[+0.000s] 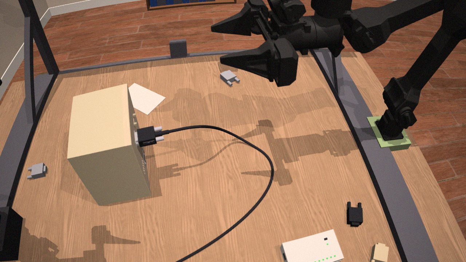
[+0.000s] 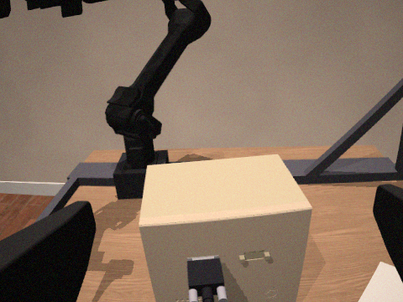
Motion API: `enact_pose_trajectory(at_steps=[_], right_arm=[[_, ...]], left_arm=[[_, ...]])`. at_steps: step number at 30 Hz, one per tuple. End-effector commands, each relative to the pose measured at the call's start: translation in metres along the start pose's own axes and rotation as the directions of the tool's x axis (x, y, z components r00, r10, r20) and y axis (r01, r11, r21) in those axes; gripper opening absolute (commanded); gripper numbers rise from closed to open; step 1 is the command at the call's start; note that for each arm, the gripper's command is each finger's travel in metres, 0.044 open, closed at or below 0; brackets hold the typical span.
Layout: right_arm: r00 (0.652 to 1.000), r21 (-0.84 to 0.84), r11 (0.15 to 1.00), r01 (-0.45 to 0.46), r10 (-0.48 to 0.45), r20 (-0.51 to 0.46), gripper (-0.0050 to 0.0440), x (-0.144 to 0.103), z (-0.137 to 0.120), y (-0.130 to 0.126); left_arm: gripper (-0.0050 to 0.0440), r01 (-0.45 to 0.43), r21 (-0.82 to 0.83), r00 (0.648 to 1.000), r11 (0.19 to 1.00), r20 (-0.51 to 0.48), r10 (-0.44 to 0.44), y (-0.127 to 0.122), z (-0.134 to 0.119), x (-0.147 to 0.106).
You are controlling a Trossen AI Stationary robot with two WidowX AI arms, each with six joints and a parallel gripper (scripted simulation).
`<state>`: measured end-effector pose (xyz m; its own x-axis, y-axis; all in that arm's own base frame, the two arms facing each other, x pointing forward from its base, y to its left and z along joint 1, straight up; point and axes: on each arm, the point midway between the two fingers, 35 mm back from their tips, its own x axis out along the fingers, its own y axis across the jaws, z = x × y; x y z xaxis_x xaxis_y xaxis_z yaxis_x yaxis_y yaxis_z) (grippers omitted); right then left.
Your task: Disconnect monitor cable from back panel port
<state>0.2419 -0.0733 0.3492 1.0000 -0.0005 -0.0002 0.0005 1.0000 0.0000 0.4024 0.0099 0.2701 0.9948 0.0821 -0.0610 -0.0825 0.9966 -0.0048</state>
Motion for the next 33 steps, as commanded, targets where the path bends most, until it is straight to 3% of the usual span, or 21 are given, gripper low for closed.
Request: enact_pose_trajectory(at_steps=[1, 15, 33], right_arm=[[1.0, -0.018, 1.0, 0.0, 0.001, 0.016, 0.044, -0.03, 0.019, 0.001], [1.0, -0.008, 1.0, -0.001, 0.001, 0.003, 0.044, -0.078, 0.032, 0.025], [1.0, -0.005, 1.0, -0.001, 0.001, 0.001, 0.044, -0.084, 0.034, 0.034]], left_arm=[[0.044, -0.025, -0.008, 1.0, 1.0, 0.002, 0.025, 0.0, -0.007, 0.025], [0.044, -0.08, -0.006, 0.995, 0.997, -0.053, 0.079, 0.002, -0.058, 0.075], [0.044, -0.091, -0.005, 0.994, 0.996, -0.064, 0.09, 0.002, -0.07, 0.085]])
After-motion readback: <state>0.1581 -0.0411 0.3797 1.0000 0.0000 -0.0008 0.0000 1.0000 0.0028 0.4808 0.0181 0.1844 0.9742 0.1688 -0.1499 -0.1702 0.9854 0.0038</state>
